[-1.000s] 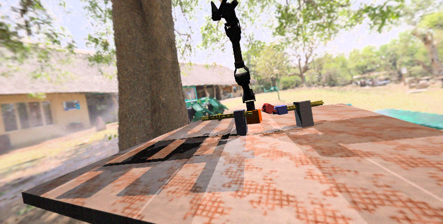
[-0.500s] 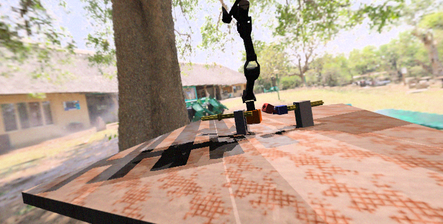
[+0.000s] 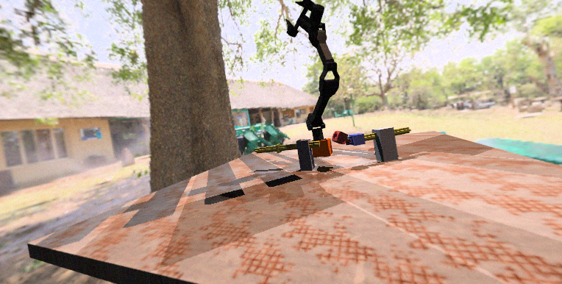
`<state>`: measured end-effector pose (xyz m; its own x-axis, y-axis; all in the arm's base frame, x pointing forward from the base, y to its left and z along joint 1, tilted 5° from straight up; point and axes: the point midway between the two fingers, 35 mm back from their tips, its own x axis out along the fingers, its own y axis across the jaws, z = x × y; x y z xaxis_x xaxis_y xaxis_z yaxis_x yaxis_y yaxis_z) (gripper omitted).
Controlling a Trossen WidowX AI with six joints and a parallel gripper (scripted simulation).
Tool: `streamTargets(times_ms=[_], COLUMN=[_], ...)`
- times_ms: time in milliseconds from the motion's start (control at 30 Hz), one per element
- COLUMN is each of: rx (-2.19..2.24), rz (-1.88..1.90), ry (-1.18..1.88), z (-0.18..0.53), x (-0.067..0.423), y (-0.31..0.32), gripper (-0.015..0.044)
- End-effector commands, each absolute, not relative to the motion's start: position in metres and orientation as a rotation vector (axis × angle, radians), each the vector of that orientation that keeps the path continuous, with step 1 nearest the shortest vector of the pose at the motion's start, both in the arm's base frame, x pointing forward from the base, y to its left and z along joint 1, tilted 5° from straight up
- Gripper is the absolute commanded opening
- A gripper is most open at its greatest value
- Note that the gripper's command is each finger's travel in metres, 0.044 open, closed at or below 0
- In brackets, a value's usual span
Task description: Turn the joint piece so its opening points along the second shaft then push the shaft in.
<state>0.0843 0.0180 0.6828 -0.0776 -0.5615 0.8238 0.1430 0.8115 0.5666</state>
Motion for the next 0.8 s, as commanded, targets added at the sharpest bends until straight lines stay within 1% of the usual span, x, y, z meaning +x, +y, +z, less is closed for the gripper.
streamTargets(times_ms=[0, 367, 767], rx=[0.372, 0.547, 0.752], rz=[-0.622, -0.664, -0.725], ry=[-1.535, -1.501, -1.403], z=[0.682, 0.675, 0.656], x=[0.07, 0.031, 0.013], y=[0.007, -0.038, -0.099], gripper=[0.044, 0.044, 0.044])
